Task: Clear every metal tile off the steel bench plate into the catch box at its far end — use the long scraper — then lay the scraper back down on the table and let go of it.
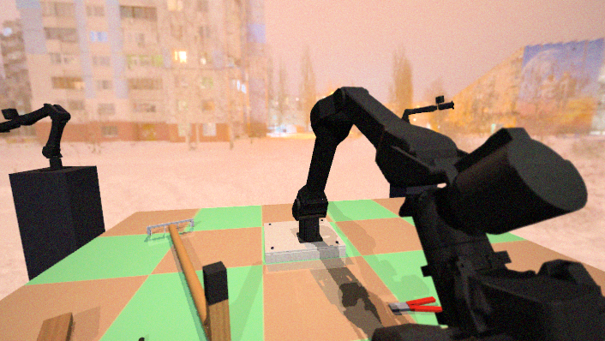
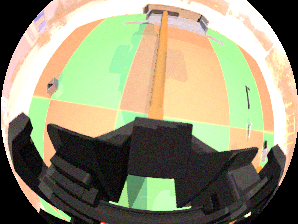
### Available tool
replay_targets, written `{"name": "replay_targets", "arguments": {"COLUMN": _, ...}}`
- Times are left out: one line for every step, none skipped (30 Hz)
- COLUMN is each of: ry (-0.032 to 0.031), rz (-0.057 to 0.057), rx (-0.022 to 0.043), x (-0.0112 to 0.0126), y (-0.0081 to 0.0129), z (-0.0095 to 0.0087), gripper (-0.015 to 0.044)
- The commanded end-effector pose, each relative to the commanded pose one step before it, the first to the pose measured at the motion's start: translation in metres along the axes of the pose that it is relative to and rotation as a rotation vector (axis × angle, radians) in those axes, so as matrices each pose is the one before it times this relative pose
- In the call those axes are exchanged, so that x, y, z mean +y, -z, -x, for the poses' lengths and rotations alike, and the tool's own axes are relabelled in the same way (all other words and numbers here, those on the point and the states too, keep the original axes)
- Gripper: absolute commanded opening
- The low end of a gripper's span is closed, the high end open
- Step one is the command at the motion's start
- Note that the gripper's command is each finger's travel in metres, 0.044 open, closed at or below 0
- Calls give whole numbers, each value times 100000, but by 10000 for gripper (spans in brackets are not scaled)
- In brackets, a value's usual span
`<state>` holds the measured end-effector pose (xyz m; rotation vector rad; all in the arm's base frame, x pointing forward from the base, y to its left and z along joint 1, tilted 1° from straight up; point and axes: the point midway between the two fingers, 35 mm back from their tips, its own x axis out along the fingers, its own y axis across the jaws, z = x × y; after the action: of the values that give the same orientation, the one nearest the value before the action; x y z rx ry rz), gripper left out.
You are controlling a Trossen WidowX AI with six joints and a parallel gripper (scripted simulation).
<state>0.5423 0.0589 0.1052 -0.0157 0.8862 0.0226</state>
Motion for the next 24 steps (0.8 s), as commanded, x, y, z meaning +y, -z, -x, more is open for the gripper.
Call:
{"name": "replay_targets", "arguments": {"ry": -106, "rz": 48, "rx": -570, "x": -42, "y": -186, "z": 10, "gripper": 0}}
{"name": "replay_targets", "arguments": {"ry": -1, "rz": 0, "rx": -1, "x": 3, "y": 12, "z": 20, "gripper": 0}}
{"name": "replay_targets", "arguments": {"ry": -1, "rz": 0, "rx": -1, "x": 6, "y": 24, "z": 40, "gripper": 0}}
{"name": "replay_targets", "arguments": {"ry": -2, "rz": 0, "rx": -2, "x": 9, "y": 36, "z": 60, "gripper": 0}}
{"name": "replay_targets", "arguments": {"ry": -2, "rz": 1, "rx": -3, "x": 11, "y": 49, "z": 79, "gripper": 0}}
{"name": "replay_targets", "arguments": {"ry": -3, "rz": 1, "rx": -3, "x": 14, "y": 61, "z": 98, "gripper": 0}}
{"name": "replay_targets", "arguments": {"ry": -3, "rz": 1, "rx": -4, "x": 16, "y": 71, "z": 114, "gripper": 0}}
{"name": "replay_targets", "arguments": {"ry": -3, "rz": 1, "rx": -4, "x": 17, "y": 76, "z": 120, "gripper": 0}}
{"name": "replay_targets", "arguments": {"ry": -3, "rz": 1, "rx": -4, "x": 17, "y": 77, "z": 120, "gripper": 0}}
{"name": "replay_targets", "arguments": {"ry": -3, "rz": 1, "rx": -4, "x": 17, "y": 78, "z": 120, "gripper": 0}}
{"name": "replay_targets", "arguments": {"ry": -3, "rz": 1, "rx": -4, "x": 16, "y": 79, "z": 120, "gripper": 0}}
{"name": "replay_targets", "arguments": {"ry": -3, "rz": 1, "rx": -4, "x": 16, "y": 80, "z": 119, "gripper": 0}}
{"name": "replay_targets", "arguments": {"ry": -3, "rz": 1, "rx": -4, "x": 16, "y": 80, "z": 119, "gripper": 0}}
{"name": "replay_targets", "arguments": {"ry": -3, "rz": 1, "rx": -4, "x": 16, "y": 81, "z": 119, "gripper": 0}}
{"name": "replay_targets", "arguments": {"ry": -3, "rz": 1, "rx": -4, "x": 15, "y": 82, "z": 119, "gripper": 0}}
{"name": "replay_targets", "arguments": {"ry": -3, "rz": 1, "rx": -4, "x": 15, "y": 83, "z": 118, "gripper": 0}}
{"name": "replay_targets", "arguments": {"ry": -3, "rz": 1, "rx": -4, "x": 15, "y": 84, "z": 118, "gripper": 0}}
{"name": "replay_targets", "arguments": {"ry": -3, "rz": 1, "rx": -4, "x": 15, "y": 84, "z": 118, "gripper": 0}}
{"name": "replay_targets", "arguments": {"ry": -3, "rz": 1, "rx": -4, "x": 14, "y": 85, "z": 117, "gripper": 0}}
{"name": "replay_targets", "arguments": {"ry": -3, "rz": 1, "rx": -4, "x": 14, "y": 86, "z": 117, "gripper": 0}}
{"name": "replay_targets", "arguments": {"ry": -3, "rz": 1, "rx": -4, "x": 14, "y": 87, "z": 117, "gripper": 0}}
{"name": "replay_targets", "arguments": {"ry": -3, "rz": 1, "rx": -4, "x": 14, "y": 88, "z": 117, "gripper": 0}}
{"name": "replay_targets", "arguments": {"ry": -3, "rz": 1, "rx": -4, "x": 14, "y": 88, "z": 116, "gripper": 0}}
{"name": "replay_targets", "arguments": {"ry": -3, "rz": 1, "rx": -4, "x": 13, "y": 89, "z": 116, "gripper": 0}}
